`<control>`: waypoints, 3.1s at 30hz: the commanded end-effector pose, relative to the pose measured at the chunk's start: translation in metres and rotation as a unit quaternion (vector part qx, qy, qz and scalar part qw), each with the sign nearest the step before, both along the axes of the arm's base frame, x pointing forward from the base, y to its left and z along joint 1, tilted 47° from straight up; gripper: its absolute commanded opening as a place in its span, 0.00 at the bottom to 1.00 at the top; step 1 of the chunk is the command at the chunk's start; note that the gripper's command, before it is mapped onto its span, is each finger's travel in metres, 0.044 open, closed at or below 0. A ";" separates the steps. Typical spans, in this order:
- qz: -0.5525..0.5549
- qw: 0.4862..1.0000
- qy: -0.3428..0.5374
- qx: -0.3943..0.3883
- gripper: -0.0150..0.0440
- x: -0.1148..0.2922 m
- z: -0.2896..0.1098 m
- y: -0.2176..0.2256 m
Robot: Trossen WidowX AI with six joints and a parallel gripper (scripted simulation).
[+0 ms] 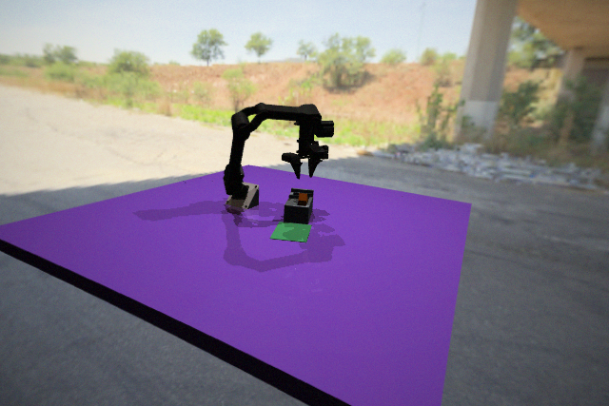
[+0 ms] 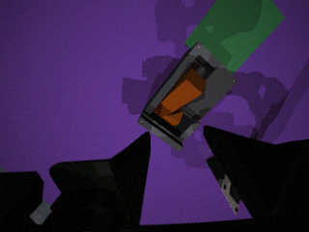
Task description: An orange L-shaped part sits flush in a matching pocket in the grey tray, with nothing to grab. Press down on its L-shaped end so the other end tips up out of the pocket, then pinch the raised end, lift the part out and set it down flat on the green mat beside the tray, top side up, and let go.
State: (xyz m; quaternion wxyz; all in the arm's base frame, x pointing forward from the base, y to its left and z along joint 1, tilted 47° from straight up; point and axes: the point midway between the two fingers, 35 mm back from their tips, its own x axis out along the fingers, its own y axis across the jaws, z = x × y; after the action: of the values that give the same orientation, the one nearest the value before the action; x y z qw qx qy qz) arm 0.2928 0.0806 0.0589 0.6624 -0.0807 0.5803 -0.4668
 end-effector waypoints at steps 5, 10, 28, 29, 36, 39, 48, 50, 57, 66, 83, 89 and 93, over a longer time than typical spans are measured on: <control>-0.267 0.924 -0.271 -0.047 0.73 0.014 0.028 -0.029; -0.267 0.924 -0.271 -0.047 0.73 0.014 0.028 -0.029; -0.267 0.924 -0.271 -0.047 0.73 0.010 0.006 -0.052; -0.267 0.924 -0.271 -0.047 0.73 0.010 0.005 -0.053; -0.267 0.924 -0.271 -0.047 0.73 0.010 -0.003 -0.061; -0.267 0.923 -0.271 -0.047 0.73 0.009 -0.006 -0.064; -0.267 0.923 -0.272 -0.047 0.73 0.008 -0.016 -0.075; -0.267 0.923 -0.272 -0.047 0.73 0.007 -0.018 -0.077; -0.267 0.923 -0.272 -0.048 0.73 0.005 -0.026 -0.085; -0.268 0.922 -0.274 -0.045 0.51 0.006 -0.024 -0.082; -0.268 0.922 -0.274 -0.045 0.25 0.006 -0.024 -0.082; -0.268 0.923 -0.274 -0.046 0.25 0.007 -0.021 -0.079; -0.268 0.923 -0.273 -0.046 0.25 0.007 -0.016 -0.075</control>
State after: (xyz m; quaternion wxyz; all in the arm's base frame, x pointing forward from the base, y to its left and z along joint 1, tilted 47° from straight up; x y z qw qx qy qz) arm 0.2988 0.0018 0.0391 0.6415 0.1745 0.3559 -0.6568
